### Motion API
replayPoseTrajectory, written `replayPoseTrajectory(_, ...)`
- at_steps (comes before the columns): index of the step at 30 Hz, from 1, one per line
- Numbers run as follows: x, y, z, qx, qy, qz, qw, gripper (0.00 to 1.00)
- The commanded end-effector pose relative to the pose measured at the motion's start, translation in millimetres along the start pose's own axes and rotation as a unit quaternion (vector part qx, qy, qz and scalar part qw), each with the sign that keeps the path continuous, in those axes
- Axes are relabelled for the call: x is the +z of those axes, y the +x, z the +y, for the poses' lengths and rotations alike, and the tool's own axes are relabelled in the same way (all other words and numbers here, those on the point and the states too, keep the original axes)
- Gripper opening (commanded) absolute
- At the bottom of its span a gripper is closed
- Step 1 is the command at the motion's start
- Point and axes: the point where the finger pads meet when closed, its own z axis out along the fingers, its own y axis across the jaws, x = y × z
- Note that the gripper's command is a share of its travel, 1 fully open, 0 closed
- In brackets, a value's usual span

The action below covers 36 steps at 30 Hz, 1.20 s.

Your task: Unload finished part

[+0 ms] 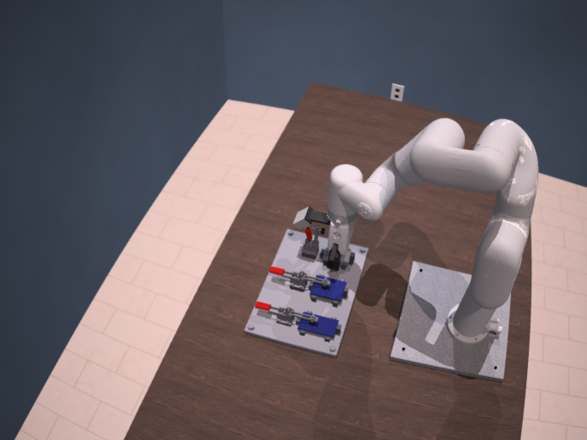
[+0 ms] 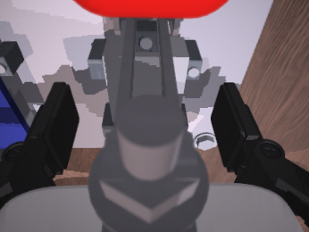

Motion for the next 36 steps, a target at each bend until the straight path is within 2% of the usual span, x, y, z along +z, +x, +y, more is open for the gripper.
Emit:
replayPoseTrajectory(1, -1.1, 1.2, 0.3, 0.0, 0.0, 0.002, 1.0, 1.0)
replayPoseTrajectory(2, -1.1, 1.2, 0.3, 0.0, 0.0, 0.002, 1.0, 1.0)
replayPoseTrajectory(3, -1.1, 1.2, 0.3, 0.0, 0.0, 0.002, 1.0, 0.0)
replayPoseTrajectory(36, -1.1, 1.2, 0.4, 0.0, 0.0, 0.002, 1.0, 0.0)
